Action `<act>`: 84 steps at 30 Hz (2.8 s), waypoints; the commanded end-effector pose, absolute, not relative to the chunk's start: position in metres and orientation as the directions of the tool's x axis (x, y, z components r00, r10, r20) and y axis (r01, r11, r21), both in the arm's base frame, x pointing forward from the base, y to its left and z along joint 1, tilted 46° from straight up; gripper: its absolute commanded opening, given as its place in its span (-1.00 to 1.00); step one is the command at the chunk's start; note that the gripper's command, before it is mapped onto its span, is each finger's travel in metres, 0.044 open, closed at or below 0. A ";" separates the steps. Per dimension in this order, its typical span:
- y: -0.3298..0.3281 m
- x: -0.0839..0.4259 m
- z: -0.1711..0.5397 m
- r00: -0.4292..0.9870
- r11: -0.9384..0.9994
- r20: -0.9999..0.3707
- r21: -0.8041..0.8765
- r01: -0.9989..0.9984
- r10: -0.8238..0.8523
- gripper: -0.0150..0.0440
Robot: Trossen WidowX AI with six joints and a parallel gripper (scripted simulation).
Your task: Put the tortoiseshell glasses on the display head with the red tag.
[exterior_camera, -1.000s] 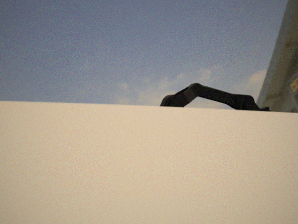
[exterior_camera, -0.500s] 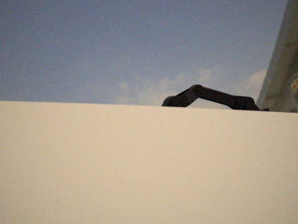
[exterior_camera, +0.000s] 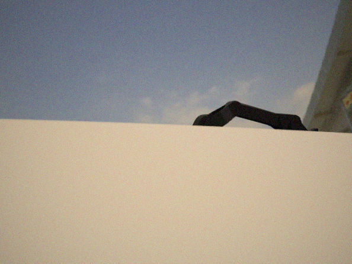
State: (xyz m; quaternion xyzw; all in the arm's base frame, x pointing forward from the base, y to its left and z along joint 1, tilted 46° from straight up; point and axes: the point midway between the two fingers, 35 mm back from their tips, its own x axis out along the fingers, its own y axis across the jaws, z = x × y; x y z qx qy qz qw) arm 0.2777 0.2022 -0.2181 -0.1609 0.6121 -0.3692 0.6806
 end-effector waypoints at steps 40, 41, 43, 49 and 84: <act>0.222 0.251 -0.238 -0.020 0.689 -0.728 -0.658 0.305 -0.686 -0.49; 0.223 0.250 -0.239 -0.020 0.690 -0.728 -0.657 0.304 -0.685 -0.49; 0.224 0.248 -0.239 -0.020 0.690 -0.729 -0.656 0.304 -0.684 -0.49; 0.225 0.244 -0.241 -0.019 0.692 -0.731 -0.654 0.304 -0.682 -0.49; 0.224 0.250 -0.239 -0.017 0.694 -0.732 -0.653 0.305 -0.681 -0.49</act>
